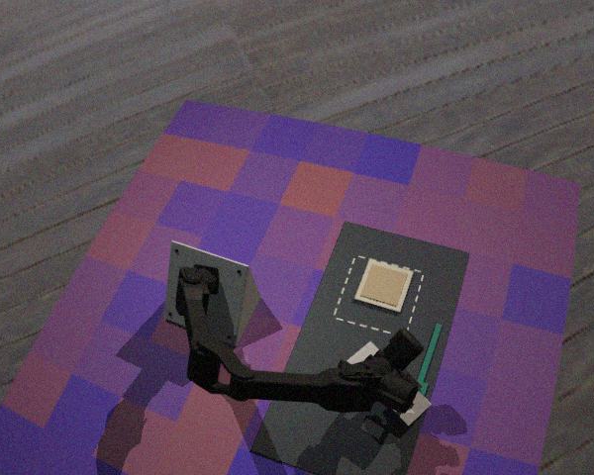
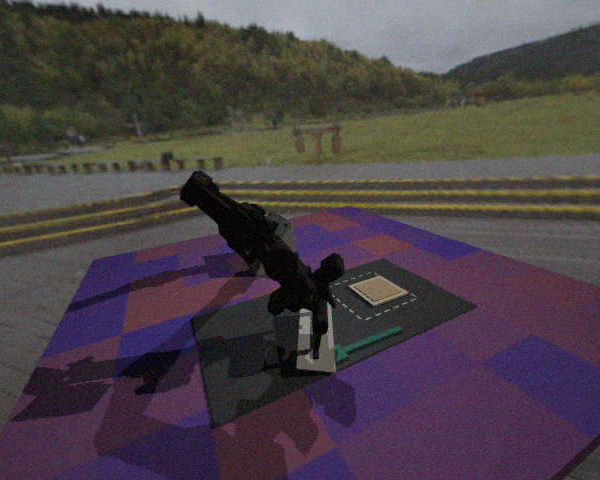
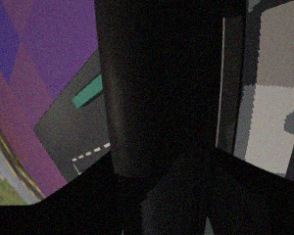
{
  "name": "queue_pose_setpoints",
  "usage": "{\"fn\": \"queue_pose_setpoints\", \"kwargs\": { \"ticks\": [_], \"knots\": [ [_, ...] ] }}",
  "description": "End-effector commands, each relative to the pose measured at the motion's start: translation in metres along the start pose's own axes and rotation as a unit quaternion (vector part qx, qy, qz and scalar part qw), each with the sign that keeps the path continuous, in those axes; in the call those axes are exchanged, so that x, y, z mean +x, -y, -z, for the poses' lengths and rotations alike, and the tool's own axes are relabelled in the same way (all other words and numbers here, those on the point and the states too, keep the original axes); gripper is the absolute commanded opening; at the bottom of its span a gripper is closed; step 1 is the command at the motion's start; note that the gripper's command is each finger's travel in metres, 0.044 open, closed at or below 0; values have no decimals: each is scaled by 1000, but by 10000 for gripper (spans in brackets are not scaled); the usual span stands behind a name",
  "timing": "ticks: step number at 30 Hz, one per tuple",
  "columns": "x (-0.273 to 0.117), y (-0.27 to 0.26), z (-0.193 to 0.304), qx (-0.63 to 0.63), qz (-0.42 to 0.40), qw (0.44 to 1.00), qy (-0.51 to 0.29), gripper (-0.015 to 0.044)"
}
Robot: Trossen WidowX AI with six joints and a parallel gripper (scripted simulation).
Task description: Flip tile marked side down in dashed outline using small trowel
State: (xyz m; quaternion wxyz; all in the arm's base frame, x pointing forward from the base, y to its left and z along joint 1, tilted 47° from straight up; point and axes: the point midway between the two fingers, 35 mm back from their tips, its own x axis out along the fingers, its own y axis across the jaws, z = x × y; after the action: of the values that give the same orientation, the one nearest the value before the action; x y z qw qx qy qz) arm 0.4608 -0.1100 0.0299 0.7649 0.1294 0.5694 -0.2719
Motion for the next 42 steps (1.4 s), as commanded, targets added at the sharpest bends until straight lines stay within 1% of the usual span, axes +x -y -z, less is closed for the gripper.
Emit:
{"fn": "queue_pose_setpoints", "kwargs": {
  "ticks": [1, 9, 18, 27, 42],
  "knots": [
    [-19, 38, -3, -14, -11, 1000, -22, 0],
    [-68, 101, 2, -62, -64, 995, -46, 0],
    [-124, 155, 21, -108, -125, 985, -44, 0],
    [-124, 156, 21, -109, -127, 985, -43, 0],
    [-105, 170, 18, -109, -125, 985, -43, 0]
  ]
}}
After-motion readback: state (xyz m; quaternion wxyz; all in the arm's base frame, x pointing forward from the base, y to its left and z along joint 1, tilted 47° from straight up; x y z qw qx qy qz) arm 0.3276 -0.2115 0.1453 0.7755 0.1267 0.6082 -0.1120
